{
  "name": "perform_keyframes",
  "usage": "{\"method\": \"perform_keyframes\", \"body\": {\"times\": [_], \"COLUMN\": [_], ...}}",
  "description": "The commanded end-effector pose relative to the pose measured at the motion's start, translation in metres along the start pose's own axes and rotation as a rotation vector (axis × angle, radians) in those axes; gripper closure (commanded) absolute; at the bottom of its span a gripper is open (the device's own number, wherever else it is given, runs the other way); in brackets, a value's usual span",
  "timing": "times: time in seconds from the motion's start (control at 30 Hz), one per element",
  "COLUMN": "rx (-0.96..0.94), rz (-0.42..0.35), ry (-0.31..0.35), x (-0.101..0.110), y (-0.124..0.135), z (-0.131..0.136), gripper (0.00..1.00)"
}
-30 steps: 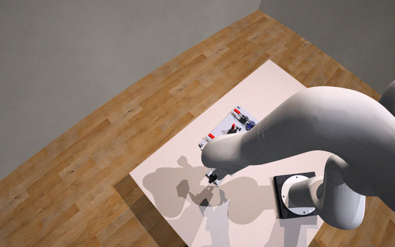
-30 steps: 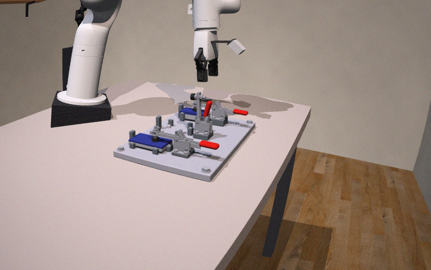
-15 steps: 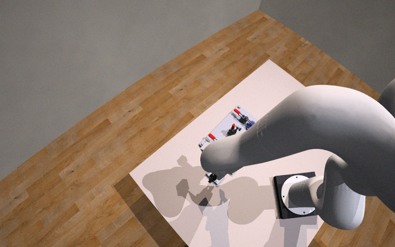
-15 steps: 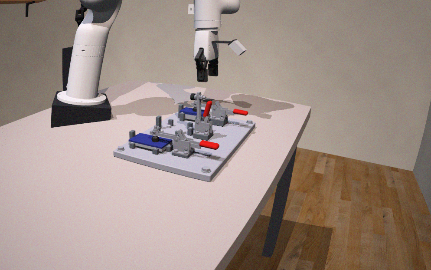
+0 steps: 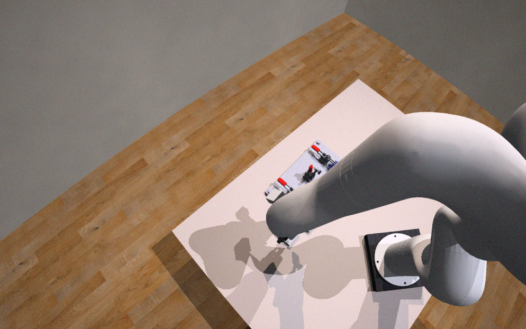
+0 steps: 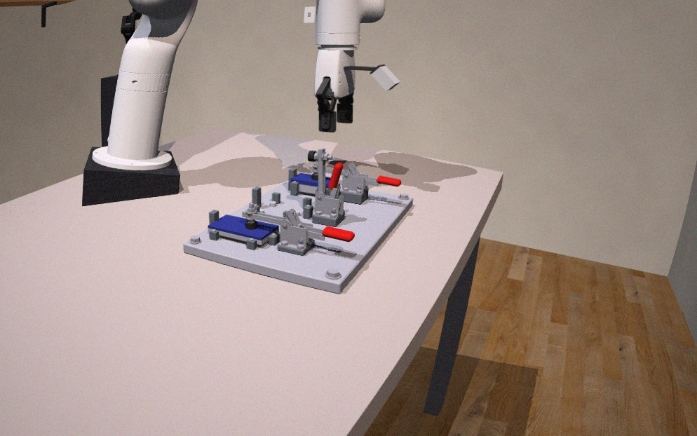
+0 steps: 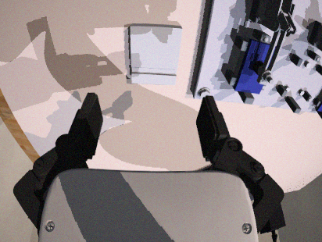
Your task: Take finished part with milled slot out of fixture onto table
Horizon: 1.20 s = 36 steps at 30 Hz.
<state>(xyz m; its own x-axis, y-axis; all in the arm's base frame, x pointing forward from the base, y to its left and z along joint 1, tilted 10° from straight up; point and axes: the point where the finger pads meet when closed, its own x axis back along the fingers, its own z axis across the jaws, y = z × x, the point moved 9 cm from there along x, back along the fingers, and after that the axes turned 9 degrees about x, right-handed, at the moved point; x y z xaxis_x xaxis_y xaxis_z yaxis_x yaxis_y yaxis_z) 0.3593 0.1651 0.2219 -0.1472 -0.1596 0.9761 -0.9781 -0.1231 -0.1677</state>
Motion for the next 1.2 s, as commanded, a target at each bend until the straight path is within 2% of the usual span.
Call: {"method": "perform_keyframes", "body": {"times": [0.0, 0.37, 0.6, 0.87, 1.17], "rx": [-0.002, -0.002, -0.002, -0.002, -0.002], "rz": [-0.031, -0.031, -0.031, -0.031, -0.031], "ry": [0.037, 0.036, 0.037, 0.037, 0.037], "x": [0.001, 0.002, 0.010, 0.026, 0.066], "y": [-0.004, -0.004, -0.004, -0.005, -0.006], "z": [-0.004, -0.004, -0.004, -0.005, -0.006], "gripper": [0.05, 0.05, 0.05, 0.05, 0.05]}}
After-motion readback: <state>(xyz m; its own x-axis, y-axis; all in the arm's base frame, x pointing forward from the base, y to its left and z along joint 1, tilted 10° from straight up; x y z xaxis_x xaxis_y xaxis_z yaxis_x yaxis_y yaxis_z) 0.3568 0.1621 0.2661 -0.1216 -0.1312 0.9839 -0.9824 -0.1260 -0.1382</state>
